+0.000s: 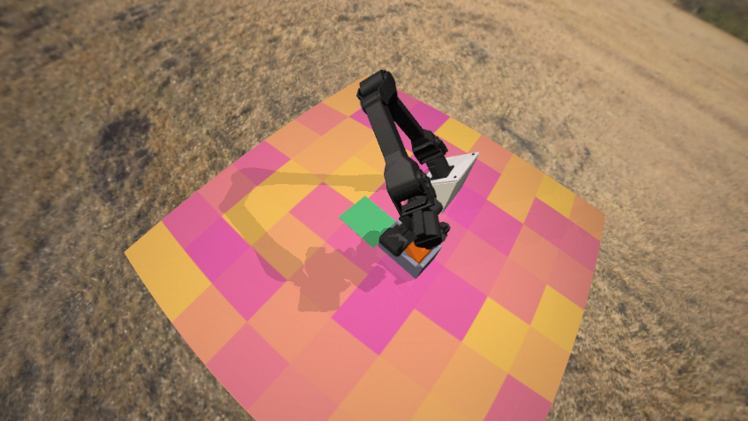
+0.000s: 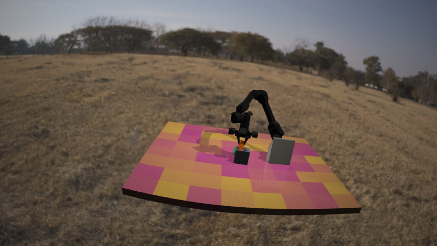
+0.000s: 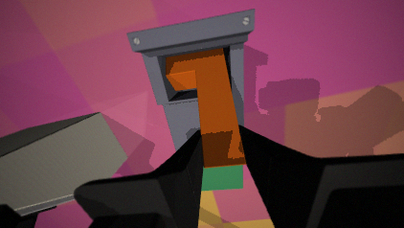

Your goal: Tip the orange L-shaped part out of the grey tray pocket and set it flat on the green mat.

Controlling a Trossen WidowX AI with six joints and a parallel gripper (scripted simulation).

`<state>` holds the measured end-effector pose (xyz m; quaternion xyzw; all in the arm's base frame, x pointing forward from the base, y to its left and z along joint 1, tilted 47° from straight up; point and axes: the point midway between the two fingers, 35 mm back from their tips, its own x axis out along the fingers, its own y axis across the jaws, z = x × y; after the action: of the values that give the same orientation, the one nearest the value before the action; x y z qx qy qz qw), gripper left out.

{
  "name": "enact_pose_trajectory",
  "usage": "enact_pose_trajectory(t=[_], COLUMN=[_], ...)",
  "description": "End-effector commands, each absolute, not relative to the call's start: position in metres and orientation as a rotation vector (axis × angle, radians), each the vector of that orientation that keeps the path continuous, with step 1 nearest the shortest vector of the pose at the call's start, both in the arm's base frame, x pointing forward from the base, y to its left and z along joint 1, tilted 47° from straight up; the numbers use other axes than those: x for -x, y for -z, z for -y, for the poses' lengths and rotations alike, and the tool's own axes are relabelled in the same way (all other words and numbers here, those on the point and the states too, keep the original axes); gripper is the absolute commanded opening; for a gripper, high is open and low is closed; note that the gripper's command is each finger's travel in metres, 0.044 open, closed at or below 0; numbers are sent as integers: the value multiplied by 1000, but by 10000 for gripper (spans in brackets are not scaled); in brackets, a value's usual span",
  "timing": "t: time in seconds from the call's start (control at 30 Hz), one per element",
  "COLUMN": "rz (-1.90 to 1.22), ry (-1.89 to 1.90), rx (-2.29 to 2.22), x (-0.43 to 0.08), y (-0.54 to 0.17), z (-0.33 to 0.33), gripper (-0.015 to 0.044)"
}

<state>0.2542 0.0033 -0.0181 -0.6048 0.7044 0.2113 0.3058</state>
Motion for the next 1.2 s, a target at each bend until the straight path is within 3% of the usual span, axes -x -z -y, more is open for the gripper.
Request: enact_pose_trajectory(t=[0.0, 1.17], rz=[-1854, -1854], ry=[-555, -558], rx=[1593, 1592], x=[-257, -260], y=[13, -21], z=[-10, -45], gripper=[0, 0])
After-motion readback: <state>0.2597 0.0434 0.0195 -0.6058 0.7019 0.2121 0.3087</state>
